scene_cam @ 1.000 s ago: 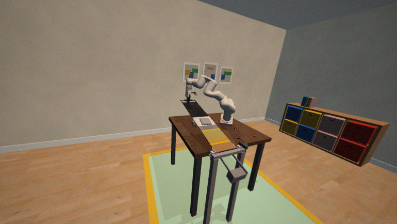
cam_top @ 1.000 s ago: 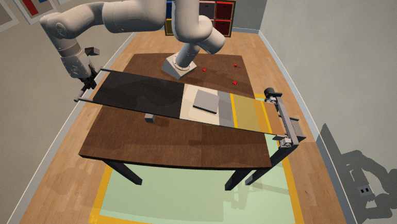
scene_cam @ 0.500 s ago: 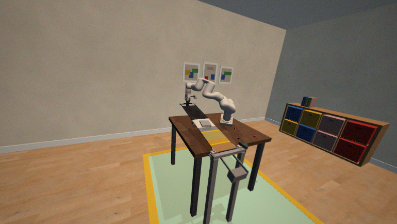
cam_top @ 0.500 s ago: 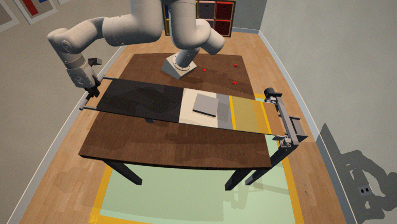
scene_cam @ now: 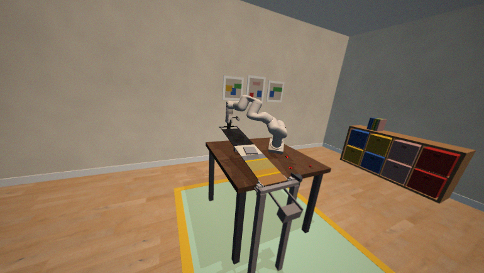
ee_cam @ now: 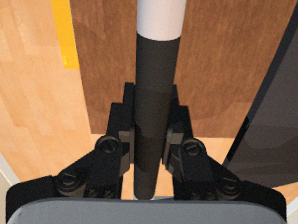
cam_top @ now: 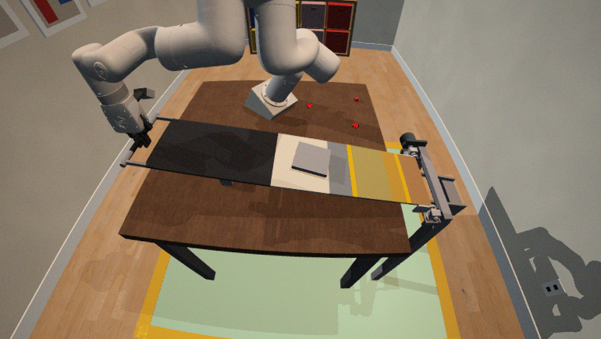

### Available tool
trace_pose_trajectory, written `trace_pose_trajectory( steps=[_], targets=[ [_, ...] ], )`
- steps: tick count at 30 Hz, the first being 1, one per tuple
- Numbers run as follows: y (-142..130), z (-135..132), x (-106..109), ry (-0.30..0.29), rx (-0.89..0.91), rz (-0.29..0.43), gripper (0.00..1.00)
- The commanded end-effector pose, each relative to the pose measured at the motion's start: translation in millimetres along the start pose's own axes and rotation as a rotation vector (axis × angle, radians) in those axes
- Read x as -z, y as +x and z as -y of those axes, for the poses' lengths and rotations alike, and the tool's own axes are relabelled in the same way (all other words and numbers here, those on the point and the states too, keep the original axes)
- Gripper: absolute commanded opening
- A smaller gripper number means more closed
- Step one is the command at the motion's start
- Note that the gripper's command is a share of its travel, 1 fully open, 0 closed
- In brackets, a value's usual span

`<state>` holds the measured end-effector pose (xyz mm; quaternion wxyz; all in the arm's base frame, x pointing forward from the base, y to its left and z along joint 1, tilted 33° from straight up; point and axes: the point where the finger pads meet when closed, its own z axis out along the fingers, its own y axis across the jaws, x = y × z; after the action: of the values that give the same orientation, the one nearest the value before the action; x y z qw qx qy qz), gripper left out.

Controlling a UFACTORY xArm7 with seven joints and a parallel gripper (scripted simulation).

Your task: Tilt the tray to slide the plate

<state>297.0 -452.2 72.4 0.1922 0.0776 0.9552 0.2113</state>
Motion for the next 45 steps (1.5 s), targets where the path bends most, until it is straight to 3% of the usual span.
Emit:
trace_pose_trajectory(
  steps=[1,3,6,8,30,35,36,38,41,45],
  targets=[
    [-0.3,-13.5,69.8,0.007,0.001,0.005,0.00],
    [-0.3,-13.5,69.8,0.007,0.001,0.005,0.00],
    [-0.5,-1.6,19.0,0.007,0.001,0.005,0.00],
    [-0.6,2.0,0.2,0.007,0.001,0.005,0.00],
    [-0.6,3.5,-8.4,0.007,0.001,0.005,0.00],
    [-0.3,-12.7,66.7,0.007,0.001,0.005,0.00],
    [-0.2,-14.0,71.7,0.007,0.001,0.005,0.00],
    [-0.3,-9.3,53.2,0.007,0.001,0.005,0.00],
    [-0.6,1.6,2.2,0.007,0.001,0.005,0.00],
    [-0.6,2.5,-2.9,0.007,0.001,0.005,0.00]
  ],
)
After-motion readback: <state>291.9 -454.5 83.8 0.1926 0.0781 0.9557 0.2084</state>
